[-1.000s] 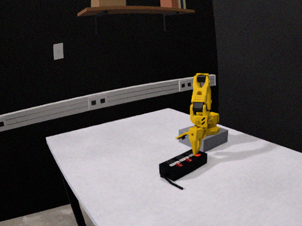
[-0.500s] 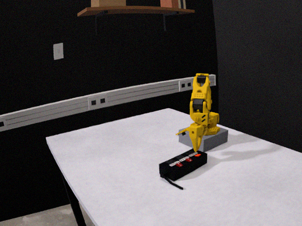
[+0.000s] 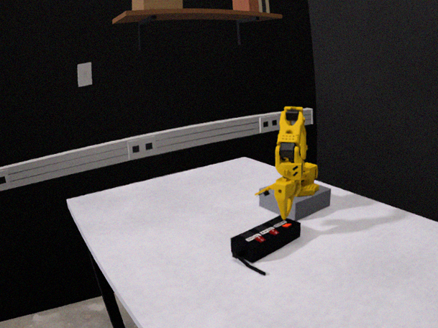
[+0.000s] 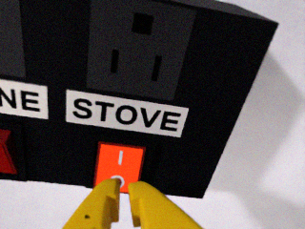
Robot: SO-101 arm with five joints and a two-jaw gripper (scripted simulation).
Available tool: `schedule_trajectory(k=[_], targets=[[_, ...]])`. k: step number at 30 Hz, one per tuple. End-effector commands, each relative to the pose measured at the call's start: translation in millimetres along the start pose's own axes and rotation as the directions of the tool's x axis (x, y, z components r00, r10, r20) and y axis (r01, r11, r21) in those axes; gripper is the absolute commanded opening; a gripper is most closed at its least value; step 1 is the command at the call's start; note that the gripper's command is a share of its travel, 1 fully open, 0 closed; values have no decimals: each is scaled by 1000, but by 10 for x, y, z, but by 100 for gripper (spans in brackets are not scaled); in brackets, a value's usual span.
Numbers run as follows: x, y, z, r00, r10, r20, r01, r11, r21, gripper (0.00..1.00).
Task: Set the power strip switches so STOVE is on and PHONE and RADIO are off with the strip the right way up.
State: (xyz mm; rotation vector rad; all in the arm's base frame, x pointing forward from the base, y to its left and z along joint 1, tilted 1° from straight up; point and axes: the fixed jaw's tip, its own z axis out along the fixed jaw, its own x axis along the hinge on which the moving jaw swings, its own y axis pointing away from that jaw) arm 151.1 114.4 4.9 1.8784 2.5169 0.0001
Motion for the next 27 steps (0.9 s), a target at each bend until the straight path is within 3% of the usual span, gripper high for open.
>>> schedule_trajectory(k=[1, 27], targets=[[17, -13, 9, 1000, -16, 3, 16, 1000, 11, 0], [5, -9, 7, 1000, 14, 3, -14, 1000, 11, 0]])
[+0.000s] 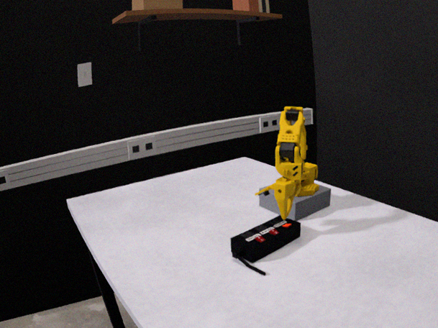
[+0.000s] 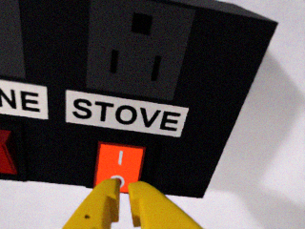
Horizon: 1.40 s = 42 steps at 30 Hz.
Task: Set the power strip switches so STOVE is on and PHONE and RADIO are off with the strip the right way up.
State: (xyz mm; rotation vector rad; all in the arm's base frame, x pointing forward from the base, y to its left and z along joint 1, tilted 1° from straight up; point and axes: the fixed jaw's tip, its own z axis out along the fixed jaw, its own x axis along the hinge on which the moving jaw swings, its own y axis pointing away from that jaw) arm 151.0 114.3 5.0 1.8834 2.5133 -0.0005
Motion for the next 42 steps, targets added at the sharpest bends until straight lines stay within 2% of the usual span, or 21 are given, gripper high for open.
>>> schedule_trajectory(k=[1, 13, 30, 36, 42], targets=[[3, -8, 7, 1000, 15, 3, -15, 1000, 11, 0], [-27, 2, 2, 996, 90, 4, -90, 996, 10, 0], [-119, 27, -11, 951, 310, 6, -310, 951, 9, 0], [-172, 39, -20, 902, 432, 7, -433, 902, 9, 0], [-236, 49, -29, 823, 568, 7, -568, 823, 8, 0]])
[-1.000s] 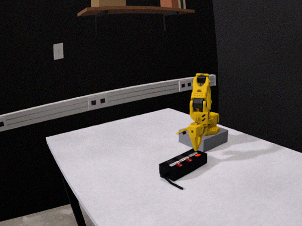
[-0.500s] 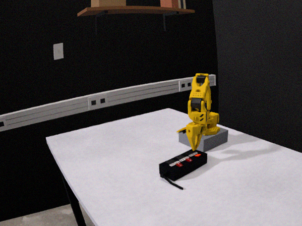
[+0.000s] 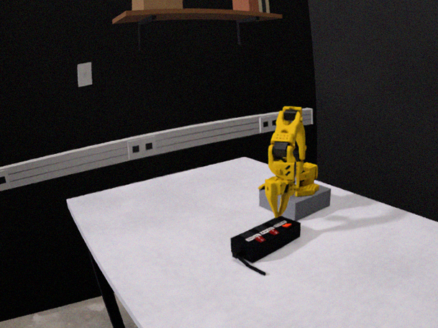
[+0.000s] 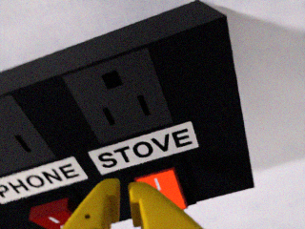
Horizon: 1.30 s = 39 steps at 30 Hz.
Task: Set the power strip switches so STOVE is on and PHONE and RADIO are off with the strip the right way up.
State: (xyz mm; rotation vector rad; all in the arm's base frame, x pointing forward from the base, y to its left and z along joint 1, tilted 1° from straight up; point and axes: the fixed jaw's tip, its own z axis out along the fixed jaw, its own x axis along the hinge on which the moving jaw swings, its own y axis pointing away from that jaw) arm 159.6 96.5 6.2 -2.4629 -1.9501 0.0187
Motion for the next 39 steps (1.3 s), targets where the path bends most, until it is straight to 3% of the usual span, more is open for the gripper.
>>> schedule_trajectory(k=[1, 10, 20, 22, 29, 37, 39], targets=[[-36, 42, -19, 993, 116, -2, -116, 993, 0, 0], [-108, 92, -32, 944, 329, -2, -329, 944, 1, 0], [-231, 163, -55, 764, 645, -2, -645, 764, 2, 0], [-231, 163, -55, 764, 645, -2, -645, 764, 2, 0], [-329, 208, -73, 547, 837, -2, -837, 547, 3, 0], [-448, 252, -95, 213, 977, 0, -977, 213, 5, 0], [-448, 252, -95, 213, 977, 0, -977, 213, 5, 0]])
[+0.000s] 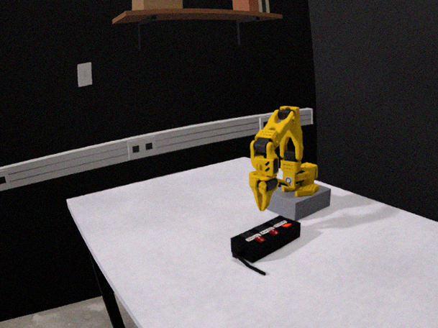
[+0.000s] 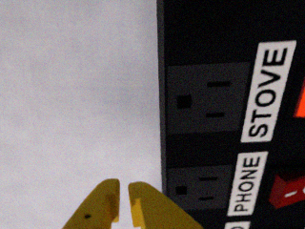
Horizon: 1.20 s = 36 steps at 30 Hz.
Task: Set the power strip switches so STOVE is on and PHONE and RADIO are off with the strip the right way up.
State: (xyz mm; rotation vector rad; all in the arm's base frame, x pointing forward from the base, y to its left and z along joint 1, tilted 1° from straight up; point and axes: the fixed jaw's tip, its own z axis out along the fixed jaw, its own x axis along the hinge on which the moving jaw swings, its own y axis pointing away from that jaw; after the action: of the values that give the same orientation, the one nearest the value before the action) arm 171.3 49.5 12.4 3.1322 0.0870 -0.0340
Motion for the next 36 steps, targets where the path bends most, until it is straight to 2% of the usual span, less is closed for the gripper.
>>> schedule_trajectory(k=[1, 7, 11, 15, 17, 23, 32, 34, 36], targets=[[24, 40, -39, 993, 119, -12, -119, 993, 7, 0], [24, 136, -57, 916, 400, -10, -400, 916, 11, 0], [22, 198, -70, 818, 576, -7, -576, 818, 13, 0], [18, 260, -82, 682, 731, -4, -731, 682, 14, 0], [18, 260, -82, 682, 731, -4, -731, 682, 14, 0], [12, 351, -102, 422, 907, 1, -907, 422, 15, 0], [2, 484, -131, -46, 999, 8, -999, -46, 14, 0], [2, 484, -131, -46, 999, 8, -999, -46, 14, 0], [0, 514, -138, -153, 988, 10, -988, -153, 13, 0]])
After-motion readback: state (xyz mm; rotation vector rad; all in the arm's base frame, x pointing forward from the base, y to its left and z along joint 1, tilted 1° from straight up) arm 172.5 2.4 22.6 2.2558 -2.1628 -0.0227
